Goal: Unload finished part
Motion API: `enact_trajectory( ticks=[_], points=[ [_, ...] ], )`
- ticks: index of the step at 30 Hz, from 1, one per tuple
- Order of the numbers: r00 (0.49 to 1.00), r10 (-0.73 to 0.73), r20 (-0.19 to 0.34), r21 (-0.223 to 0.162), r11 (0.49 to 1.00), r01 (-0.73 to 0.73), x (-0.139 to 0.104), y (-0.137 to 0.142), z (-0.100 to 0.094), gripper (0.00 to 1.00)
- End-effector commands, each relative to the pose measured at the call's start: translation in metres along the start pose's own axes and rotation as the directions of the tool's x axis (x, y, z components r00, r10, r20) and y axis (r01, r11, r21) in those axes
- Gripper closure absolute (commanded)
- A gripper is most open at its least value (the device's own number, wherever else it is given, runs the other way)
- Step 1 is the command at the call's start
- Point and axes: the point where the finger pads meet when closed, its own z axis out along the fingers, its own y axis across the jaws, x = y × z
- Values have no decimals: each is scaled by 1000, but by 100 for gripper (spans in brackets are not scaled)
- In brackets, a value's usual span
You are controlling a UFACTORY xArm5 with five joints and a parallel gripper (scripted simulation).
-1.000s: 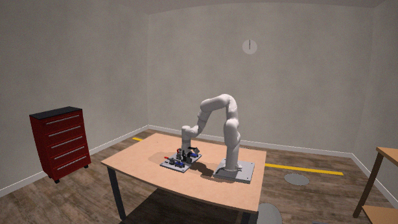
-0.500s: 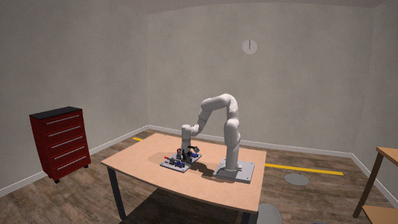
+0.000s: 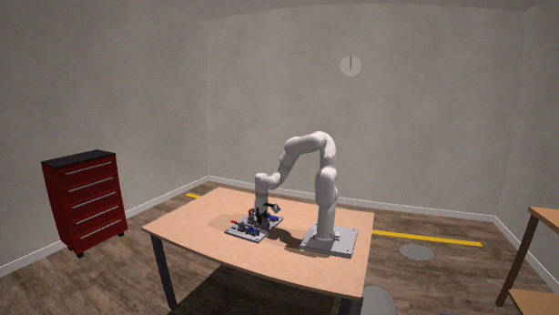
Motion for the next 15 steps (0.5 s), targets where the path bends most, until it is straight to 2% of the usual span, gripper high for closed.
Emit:
enact_trajectory(
  ticks=[1,15],
  points=[
    [1000,0,4,0,1000,0,-1,0,-6,100],
    [1000,0,4,0,1000,0,-1,0,-13,100]
  ],
)
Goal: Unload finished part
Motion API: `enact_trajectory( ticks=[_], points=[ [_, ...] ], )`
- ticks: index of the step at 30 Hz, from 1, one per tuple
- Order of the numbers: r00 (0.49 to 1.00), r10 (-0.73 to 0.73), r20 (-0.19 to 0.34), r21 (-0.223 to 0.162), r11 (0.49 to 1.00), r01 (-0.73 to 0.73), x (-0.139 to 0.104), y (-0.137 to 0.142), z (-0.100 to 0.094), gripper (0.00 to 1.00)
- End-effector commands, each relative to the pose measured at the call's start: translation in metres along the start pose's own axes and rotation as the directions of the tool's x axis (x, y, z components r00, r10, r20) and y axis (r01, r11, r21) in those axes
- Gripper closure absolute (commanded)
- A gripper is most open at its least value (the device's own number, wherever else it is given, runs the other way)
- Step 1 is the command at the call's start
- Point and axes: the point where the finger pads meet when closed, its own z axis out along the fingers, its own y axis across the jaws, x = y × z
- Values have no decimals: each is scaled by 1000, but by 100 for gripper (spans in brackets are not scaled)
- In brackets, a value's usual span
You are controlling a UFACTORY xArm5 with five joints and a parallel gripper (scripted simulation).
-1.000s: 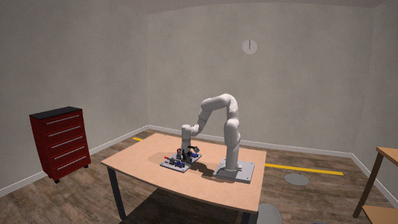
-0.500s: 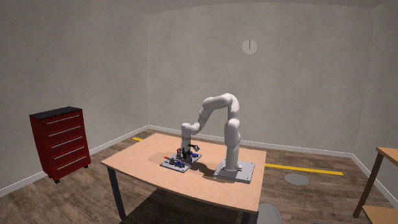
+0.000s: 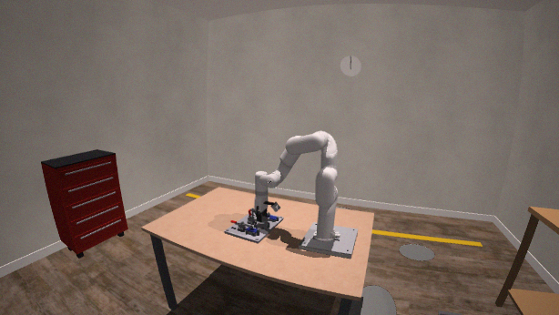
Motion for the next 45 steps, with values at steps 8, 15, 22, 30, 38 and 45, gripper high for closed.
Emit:
enact_trajectory(
  ticks=[8,15,22,30,38,45],
  points=[
    [1000,0,4,0,1000,0,-1,0,-3,100],
    [1000,0,4,0,1000,0,-1,0,-4,100],
    [1000,0,4,0,1000,0,1,0,-13,100],
    [1000,0,4,0,1000,0,5,0,-28,100],
    [1000,0,4,0,1000,0,7,0,-36,100],
    [1000,0,4,0,1000,0,7,0,-37,100]
  ],
)
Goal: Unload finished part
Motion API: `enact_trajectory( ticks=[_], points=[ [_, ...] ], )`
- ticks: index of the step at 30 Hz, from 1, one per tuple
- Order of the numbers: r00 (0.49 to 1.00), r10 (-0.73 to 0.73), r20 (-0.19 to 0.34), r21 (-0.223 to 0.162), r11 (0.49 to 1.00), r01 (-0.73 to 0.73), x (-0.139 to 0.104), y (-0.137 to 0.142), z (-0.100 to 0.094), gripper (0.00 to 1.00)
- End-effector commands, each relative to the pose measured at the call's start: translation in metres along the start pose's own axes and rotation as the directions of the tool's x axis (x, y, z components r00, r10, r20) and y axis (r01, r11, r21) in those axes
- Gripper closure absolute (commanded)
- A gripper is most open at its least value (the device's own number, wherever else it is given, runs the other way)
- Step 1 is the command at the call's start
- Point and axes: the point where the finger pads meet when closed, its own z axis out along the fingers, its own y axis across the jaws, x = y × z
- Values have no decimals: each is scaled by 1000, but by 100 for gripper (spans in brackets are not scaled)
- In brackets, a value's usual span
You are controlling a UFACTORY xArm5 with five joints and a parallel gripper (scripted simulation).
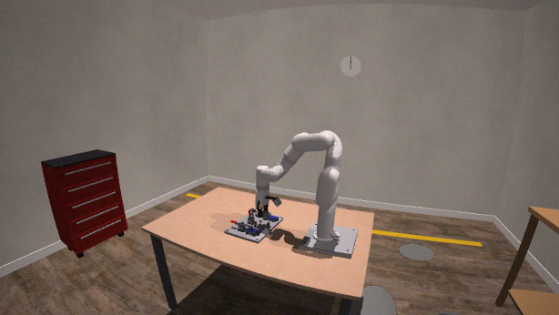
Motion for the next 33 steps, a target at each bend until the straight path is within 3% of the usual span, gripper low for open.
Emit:
enact_trajectory(
  ticks=[1,33],
  points=[
    [1000,0,4,0,1000,0,-1,0,-2,100],
    [1000,0,4,0,1000,0,-1,3,-2,100]
  ],
)
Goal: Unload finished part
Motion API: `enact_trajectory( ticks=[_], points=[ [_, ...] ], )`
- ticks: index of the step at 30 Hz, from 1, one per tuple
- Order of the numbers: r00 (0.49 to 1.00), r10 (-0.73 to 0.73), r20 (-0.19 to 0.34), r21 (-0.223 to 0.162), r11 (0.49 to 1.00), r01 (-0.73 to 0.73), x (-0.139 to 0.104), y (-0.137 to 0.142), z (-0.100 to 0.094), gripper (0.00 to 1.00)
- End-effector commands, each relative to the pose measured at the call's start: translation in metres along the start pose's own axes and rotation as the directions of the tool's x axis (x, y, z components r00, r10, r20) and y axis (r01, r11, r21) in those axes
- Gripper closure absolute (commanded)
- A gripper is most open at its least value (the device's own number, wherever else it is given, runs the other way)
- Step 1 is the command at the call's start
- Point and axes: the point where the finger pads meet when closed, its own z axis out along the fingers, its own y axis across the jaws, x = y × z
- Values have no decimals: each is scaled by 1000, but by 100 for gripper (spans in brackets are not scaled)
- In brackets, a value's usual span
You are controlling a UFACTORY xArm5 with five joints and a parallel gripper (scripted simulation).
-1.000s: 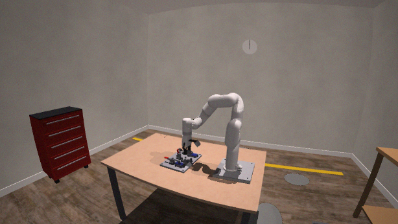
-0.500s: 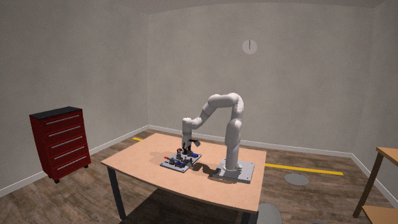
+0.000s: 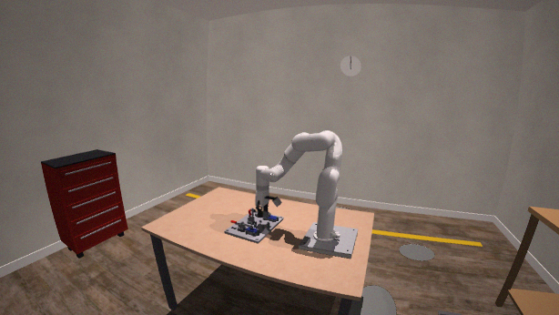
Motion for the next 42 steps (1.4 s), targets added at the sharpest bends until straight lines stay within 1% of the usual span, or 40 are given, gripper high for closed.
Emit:
enact_trajectory(
  ticks=[1,8,19,21,36,38,42],
  points=[
    [1000,0,4,0,1000,0,-1,3,-1,100],
    [1000,0,4,0,1000,0,-1,9,-1,100],
    [1000,0,4,-1,1000,0,-1,36,-1,100],
    [1000,0,4,-1,1000,0,-1,36,-1,100],
    [1000,0,4,-3,1000,0,-1,98,-2,100],
    [1000,0,4,-3,1000,0,-1,98,-2,100],
    [1000,0,4,-3,1000,0,-1,117,-2,100]
  ],
)
